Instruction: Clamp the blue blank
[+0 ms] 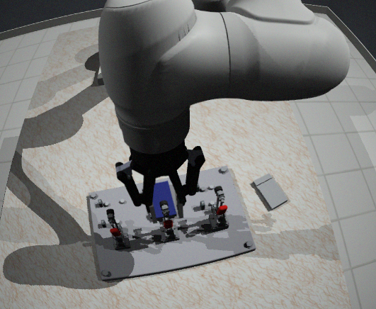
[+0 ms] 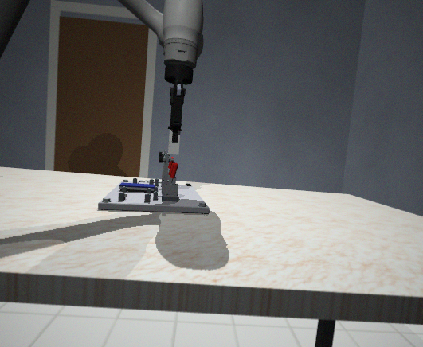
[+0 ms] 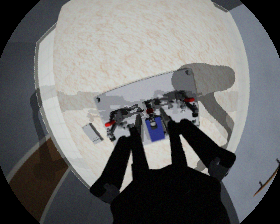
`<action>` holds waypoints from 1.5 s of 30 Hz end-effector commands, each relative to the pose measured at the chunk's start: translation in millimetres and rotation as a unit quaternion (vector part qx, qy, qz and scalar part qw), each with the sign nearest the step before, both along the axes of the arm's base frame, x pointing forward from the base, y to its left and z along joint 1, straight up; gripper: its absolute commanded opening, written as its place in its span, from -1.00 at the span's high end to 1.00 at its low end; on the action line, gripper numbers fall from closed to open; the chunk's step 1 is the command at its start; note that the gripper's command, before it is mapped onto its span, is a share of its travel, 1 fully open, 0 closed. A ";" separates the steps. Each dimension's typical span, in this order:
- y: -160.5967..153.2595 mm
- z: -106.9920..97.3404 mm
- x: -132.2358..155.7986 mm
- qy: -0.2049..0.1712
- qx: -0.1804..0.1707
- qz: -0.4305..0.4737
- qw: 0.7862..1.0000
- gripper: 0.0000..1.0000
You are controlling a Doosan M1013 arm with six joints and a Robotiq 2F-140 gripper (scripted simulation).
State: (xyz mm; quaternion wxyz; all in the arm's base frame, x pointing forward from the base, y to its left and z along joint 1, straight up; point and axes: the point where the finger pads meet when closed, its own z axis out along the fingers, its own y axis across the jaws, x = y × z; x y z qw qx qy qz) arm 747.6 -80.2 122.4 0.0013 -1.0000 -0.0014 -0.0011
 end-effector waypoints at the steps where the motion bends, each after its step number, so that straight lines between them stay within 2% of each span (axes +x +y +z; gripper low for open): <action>1: 0.0 -2.7 0.0 0.000 0.000 0.000 1.000 0.44; 15: 0.1 -28.4 0.0 0.000 0.000 0.000 1.000 0.44; 33: 0.1 -31.5 0.0 0.000 0.000 0.000 1.000 0.44; 41: 0.2 -54.7 0.1 0.000 0.000 0.000 1.000 0.44; 45: 0.2 -57.6 0.1 0.000 0.000 0.000 1.000 0.44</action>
